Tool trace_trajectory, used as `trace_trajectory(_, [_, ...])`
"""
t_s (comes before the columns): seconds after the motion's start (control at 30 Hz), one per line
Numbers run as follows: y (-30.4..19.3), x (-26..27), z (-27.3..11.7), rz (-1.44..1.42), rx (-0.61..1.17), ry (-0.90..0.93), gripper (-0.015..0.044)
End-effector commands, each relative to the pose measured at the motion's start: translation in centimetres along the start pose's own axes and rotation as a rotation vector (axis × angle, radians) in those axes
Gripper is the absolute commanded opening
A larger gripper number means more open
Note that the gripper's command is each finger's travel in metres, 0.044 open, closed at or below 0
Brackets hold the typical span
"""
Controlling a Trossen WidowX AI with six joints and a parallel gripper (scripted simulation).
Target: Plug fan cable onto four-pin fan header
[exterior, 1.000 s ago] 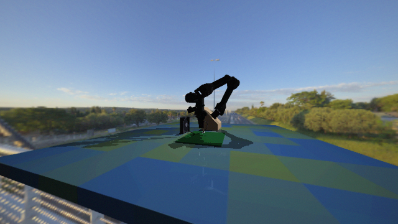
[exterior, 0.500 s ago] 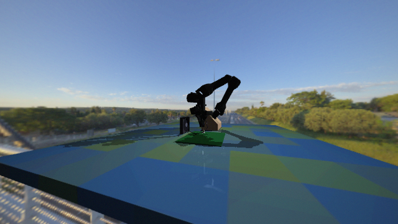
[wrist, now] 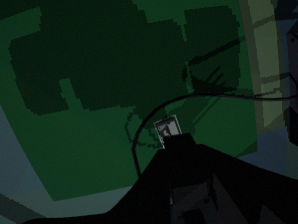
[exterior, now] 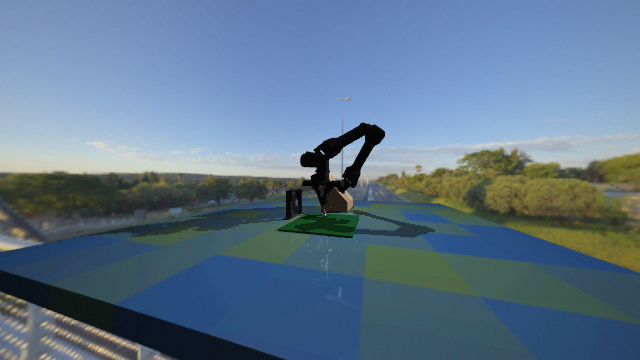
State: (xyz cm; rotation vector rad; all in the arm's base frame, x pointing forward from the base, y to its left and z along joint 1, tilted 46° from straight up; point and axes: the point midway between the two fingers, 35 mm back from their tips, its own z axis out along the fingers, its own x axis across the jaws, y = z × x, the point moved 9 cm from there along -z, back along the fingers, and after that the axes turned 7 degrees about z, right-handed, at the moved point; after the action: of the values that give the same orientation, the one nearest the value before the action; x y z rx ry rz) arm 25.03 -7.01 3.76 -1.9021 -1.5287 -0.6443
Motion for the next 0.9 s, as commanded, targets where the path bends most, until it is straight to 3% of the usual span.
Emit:
trace_trajectory(0.0, [-1.07, -0.19, 0.05, -0.156, 0.0, -0.003, 0.0])
trace_trajectory(0.87, [-0.78, 0.02, -0.02, -0.259, 0.0, -0.003, 0.0])
